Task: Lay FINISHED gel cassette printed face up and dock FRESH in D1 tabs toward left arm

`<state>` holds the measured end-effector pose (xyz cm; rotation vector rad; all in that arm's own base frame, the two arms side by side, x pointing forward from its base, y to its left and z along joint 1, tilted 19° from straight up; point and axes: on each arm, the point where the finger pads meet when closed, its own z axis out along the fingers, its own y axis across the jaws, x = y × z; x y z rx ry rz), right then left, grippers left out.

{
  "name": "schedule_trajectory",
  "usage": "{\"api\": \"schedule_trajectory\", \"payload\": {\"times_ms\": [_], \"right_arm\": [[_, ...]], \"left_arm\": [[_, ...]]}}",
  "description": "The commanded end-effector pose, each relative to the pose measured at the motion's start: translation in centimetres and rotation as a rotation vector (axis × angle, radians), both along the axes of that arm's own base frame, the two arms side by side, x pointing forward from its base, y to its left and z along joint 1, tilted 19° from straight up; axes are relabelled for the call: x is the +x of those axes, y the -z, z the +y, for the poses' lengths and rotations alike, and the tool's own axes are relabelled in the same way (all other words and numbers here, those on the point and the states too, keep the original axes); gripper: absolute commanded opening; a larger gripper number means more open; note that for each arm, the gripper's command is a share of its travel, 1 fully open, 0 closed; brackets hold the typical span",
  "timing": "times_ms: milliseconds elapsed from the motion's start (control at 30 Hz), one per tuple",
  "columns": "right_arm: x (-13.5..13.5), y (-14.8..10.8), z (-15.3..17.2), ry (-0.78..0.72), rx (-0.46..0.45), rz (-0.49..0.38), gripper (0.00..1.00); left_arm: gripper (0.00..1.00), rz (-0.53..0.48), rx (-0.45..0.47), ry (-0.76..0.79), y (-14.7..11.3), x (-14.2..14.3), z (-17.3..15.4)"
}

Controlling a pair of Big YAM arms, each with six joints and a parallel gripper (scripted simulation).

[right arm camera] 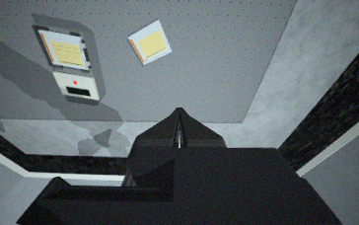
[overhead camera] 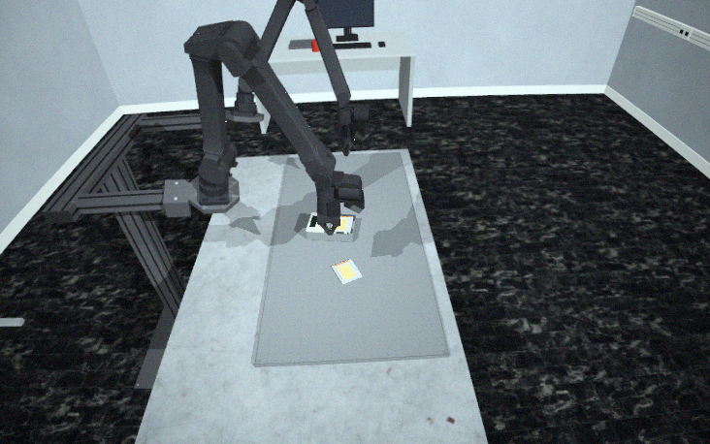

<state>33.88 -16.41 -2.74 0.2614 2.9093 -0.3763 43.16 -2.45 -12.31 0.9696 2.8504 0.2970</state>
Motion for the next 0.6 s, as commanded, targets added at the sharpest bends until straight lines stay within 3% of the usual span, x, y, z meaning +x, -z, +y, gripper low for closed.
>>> {"api": "schedule_trajectory", "payload": {"times_ms": [0,567], "right_arm": [[0.3,-0.6,-0.3,0.015,-0.004,-0.011,0.00],[0.3,-0.6,-0.3,0.015,-0.004,-0.011,0.00]], "left_arm": [[0.00,-0.021,-0.004,-0.028,-0.1,0.9,-0.3],[0.00,-0.022,-0.004,-0.045,-0.8,0.5,0.7]]}}
